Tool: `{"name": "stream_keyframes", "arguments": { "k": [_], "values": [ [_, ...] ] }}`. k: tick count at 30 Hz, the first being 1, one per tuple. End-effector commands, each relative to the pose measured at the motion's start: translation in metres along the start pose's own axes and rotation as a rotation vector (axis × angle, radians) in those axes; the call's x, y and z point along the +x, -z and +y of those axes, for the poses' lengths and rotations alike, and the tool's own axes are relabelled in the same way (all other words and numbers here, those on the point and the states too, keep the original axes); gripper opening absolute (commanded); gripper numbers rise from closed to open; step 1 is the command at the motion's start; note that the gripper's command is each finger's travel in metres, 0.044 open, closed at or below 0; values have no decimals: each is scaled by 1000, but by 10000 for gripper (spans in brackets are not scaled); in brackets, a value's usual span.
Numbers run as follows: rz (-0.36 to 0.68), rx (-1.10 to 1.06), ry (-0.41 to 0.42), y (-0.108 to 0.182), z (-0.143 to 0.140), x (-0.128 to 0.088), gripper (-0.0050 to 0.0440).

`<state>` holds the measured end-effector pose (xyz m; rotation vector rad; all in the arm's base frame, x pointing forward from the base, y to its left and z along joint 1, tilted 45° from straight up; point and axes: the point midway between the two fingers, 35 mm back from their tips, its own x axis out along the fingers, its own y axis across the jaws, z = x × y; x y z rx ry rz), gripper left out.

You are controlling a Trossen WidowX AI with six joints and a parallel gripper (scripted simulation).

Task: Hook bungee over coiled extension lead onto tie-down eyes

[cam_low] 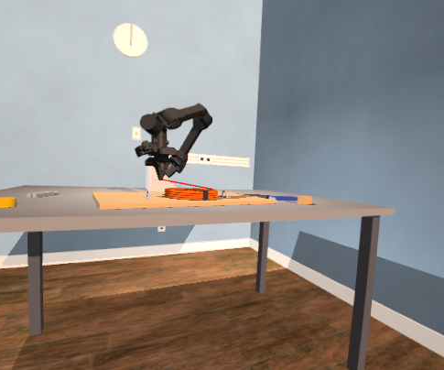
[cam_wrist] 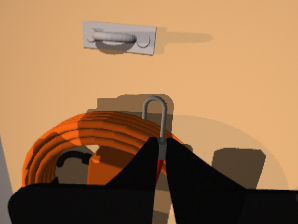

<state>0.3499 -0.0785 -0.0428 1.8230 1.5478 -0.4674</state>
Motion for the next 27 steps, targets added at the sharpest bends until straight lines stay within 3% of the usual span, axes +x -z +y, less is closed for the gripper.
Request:
{"name": "stream_keyframes", "arguments": {
  "k": [1, 27],
  "values": [
    [-20, 1, -21, -11, 6, -5, -50],
    [-20, 23, -72, -45, 17, 0, -50]
  ]
}}
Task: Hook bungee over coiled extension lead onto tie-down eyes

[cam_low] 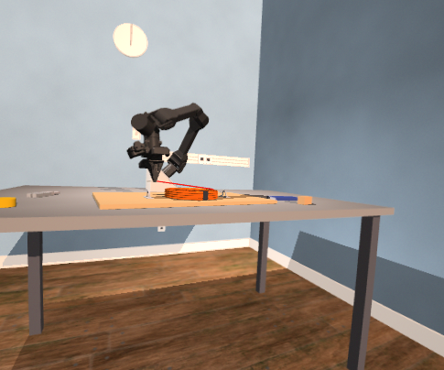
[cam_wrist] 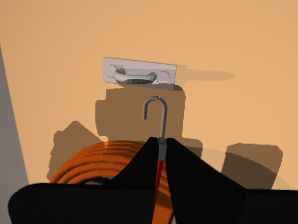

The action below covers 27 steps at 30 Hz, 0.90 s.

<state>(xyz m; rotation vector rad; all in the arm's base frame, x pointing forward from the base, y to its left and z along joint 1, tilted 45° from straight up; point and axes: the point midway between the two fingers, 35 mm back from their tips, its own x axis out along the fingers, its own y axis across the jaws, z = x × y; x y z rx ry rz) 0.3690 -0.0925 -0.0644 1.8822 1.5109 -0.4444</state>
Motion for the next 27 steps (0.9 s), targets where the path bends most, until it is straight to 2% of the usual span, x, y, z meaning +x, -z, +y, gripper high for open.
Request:
{"name": "stream_keyframes", "arguments": {
  "k": [1, 27],
  "values": [
    [-39, 3, -24, -19, 5, -8, -50],
    [-39, 1, -30, -24, 5, -8, -50]
  ]
}}
